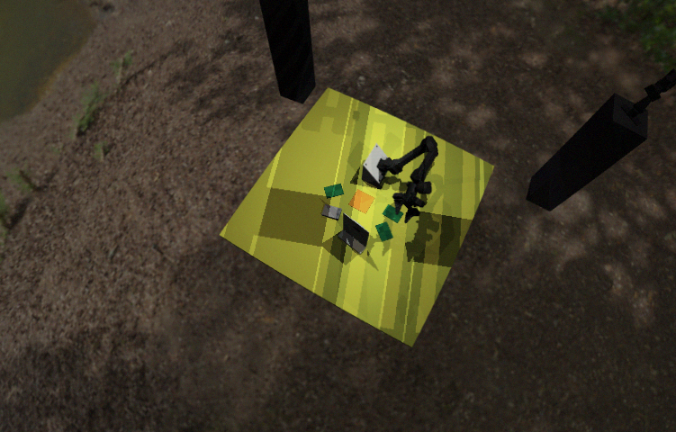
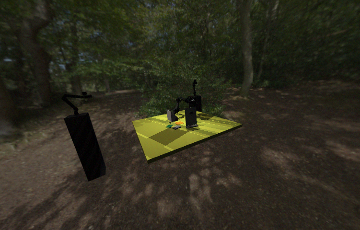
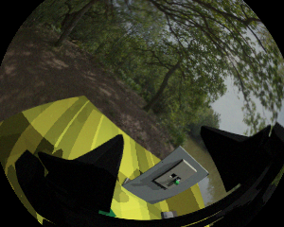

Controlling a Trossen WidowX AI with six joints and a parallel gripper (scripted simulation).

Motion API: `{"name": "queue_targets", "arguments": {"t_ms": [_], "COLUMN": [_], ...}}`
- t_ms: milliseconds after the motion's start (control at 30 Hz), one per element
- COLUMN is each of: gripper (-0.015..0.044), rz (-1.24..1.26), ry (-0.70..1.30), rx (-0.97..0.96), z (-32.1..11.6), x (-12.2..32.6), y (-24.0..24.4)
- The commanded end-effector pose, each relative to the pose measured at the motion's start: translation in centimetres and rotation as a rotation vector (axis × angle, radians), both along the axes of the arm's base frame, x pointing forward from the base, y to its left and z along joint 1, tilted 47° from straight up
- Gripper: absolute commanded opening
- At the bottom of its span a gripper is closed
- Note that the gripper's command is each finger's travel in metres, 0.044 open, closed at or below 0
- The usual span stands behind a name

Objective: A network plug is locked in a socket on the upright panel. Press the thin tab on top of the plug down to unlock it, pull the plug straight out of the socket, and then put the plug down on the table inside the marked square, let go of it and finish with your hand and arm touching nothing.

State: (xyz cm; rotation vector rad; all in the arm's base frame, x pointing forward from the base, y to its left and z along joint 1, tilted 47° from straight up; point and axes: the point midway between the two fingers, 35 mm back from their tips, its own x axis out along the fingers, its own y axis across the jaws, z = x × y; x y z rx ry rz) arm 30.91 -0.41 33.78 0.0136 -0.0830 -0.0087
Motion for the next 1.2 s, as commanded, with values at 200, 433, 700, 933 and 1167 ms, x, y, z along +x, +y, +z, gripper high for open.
{"name": "queue_targets", "arguments": {"t_ms": [200, 433, 700, 933, 1167], "gripper": [0.0216, 0.0156, 0.0156, 0.0156, 0.0156], "rz": [0.02, 0.044, 0.071, 0.093, 0.113], "ry": [0.001, 0.003, 0.008, 0.013, 0.019], "rx": [0.19, 0.431, 0.708, 0.95, 1.193], "z": [-1.8, -4.3, -7.1, -9.5, -11.9], "x": [1.2, 2.4, 3.2, 3.4, 3.3], "y": [-0.3, -0.8, -1.4, -1.9, -2.4]}}
